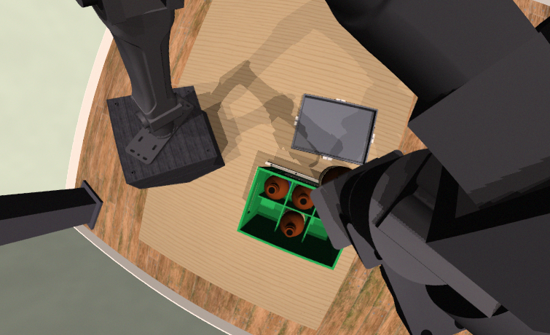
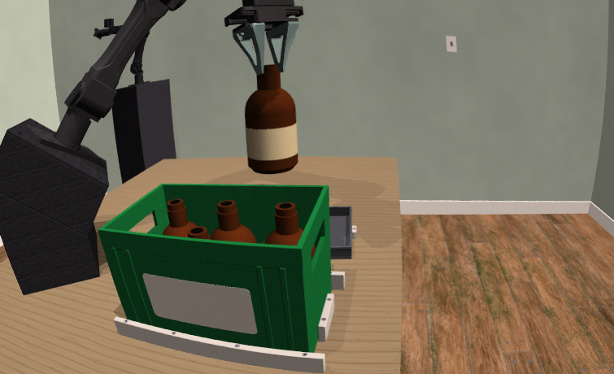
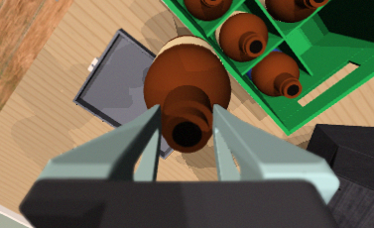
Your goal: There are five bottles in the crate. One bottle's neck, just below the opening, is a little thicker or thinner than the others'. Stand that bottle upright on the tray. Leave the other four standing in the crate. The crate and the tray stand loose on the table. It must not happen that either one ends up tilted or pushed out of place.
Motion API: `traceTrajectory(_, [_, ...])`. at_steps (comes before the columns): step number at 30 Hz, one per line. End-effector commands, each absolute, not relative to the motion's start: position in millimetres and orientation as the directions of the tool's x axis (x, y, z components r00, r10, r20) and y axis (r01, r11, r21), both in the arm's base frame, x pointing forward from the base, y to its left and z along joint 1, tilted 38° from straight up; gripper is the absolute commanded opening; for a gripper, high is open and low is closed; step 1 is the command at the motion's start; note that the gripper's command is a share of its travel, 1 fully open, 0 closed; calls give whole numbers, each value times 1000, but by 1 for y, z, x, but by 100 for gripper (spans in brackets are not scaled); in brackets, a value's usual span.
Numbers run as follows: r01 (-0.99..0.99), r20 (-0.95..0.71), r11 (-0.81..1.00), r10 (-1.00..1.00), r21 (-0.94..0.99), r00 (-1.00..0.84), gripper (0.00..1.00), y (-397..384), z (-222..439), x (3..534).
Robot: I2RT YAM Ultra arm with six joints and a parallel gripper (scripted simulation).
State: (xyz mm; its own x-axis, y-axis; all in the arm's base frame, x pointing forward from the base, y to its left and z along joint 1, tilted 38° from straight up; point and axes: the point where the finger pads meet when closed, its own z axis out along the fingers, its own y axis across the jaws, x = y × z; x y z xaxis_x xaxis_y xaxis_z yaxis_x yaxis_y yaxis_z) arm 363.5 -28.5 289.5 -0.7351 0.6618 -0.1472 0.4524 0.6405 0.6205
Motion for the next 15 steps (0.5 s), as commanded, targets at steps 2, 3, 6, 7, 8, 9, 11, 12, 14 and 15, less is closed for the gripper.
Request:
traceTrajectory(2, [436, -209, 646, 678, 627, -705, 0, -20, 313, 354])
traceTrajectory(3, [434, -211, 646, 678, 628, -704, 0, -17, 315, 353])
traceTrajectory(6, [443, -197, 643, 679, 625, -707, 0, -7, 315, 347])
traceTrajectory(7, [438, -204, 644, 679, 627, -706, 0, -5, 319, 346])
traceTrajectory(8, [445, -194, 642, 679, 625, -708, 0, -2, 316, 344])
traceTrajectory(9, [453, -183, 640, 680, 621, -710, 0, 1, 312, 342])
traceTrajectory(11, [437, -204, 643, 679, 629, -705, 0, 6, 323, 341])
traceTrajectory(12, [437, -204, 643, 679, 629, -705, 0, 6, 323, 341])
traceTrajectory(14, [448, -207, 635, 693, 630, -691, 0, 1, 324, 341])
traceTrajectory(15, [444, -198, 640, 683, 627, -703, 0, 9, 321, 339])
